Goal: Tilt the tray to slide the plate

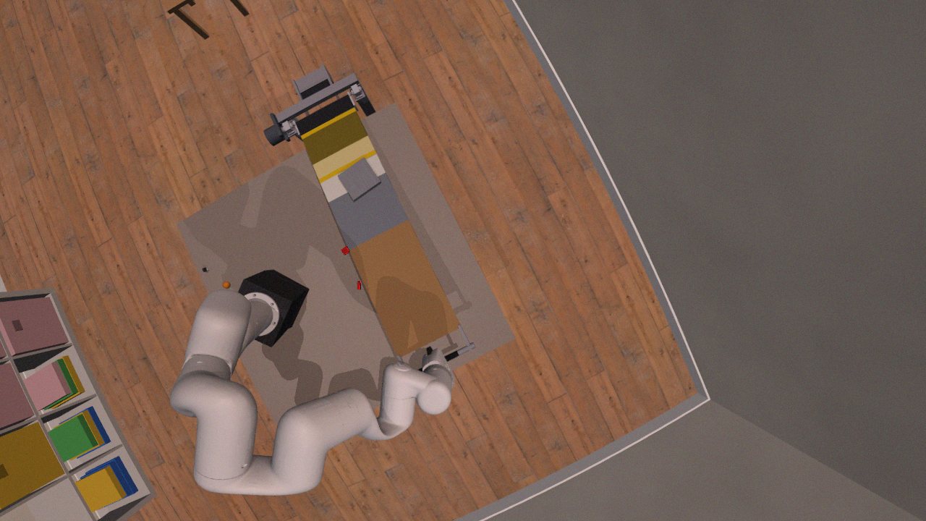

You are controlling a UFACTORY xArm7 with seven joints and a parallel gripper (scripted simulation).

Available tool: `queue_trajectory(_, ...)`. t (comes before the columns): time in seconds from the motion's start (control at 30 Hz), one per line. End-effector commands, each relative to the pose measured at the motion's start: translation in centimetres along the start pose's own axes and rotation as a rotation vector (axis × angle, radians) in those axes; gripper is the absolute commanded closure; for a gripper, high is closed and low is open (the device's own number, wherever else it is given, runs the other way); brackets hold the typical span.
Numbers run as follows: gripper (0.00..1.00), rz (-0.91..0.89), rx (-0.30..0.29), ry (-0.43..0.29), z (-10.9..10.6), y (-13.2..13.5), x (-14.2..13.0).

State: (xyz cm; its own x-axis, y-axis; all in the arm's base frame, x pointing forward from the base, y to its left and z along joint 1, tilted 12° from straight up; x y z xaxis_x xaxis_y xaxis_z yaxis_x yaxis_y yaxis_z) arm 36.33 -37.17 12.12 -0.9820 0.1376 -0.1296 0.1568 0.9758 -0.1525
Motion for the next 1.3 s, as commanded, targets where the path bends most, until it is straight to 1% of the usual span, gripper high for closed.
queue_trajectory(0.0, 1.0, 0.0, 0.002, 0.0, 0.5, -0.2, -0.2)
queue_trajectory(0.53, 1.0, 0.0, 0.002, 0.0, 0.2, -0.2, -0.2)
queue_trajectory(0.6, 1.0, 0.0, 0.002, 0.0, -1.9, 0.3, -0.1)
queue_trajectory(0.67, 1.0, 0.0, 0.002, 0.0, -5.2, 1.1, -0.1)
queue_trajectory(0.7, 1.0, 0.0, 0.002, 0.0, -6.4, 1.4, -0.1)
queue_trajectory(0.73, 1.0, 0.0, 0.002, 0.0, -6.9, 1.5, -0.1)
queue_trajectory(0.77, 1.0, 0.0, 0.002, 0.0, -6.4, 1.4, -0.1)
queue_trajectory(0.8, 1.0, 0.0, 0.002, 0.0, -5.2, 1.1, -0.1)
queue_trajectory(0.87, 1.0, 0.0, 0.002, 0.0, -1.9, 0.3, -0.1)
queue_trajectory(0.9, 1.0, 0.0, 0.002, 0.0, -0.7, 0.0, -0.2)
queue_trajectory(0.93, 1.0, 0.0, 0.002, 0.0, -0.2, -0.1, -0.2)
queue_trajectory(1.1, 1.0, 0.0, 0.002, 0.0, -0.2, -0.1, -0.2)
queue_trajectory(1.13, 1.0, 0.0, 0.002, 0.0, 0.2, -0.2, -0.2)
queue_trajectory(1.27, 1.0, 0.0, 0.002, 0.0, 0.1, -0.1, -0.2)
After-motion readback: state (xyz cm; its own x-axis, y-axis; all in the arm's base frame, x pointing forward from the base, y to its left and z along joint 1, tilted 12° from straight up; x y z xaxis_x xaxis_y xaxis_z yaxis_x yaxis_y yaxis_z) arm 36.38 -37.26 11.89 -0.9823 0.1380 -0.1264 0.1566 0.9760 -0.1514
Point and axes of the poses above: the point where the finger pads meet when closed, its own z axis out along the fingers, its own y axis across the jaws, x = y × z, the point moved 4 cm from there along -z, back along the fingers, and after that the axes turned 4 degrees about z, right-handed, at the moved point
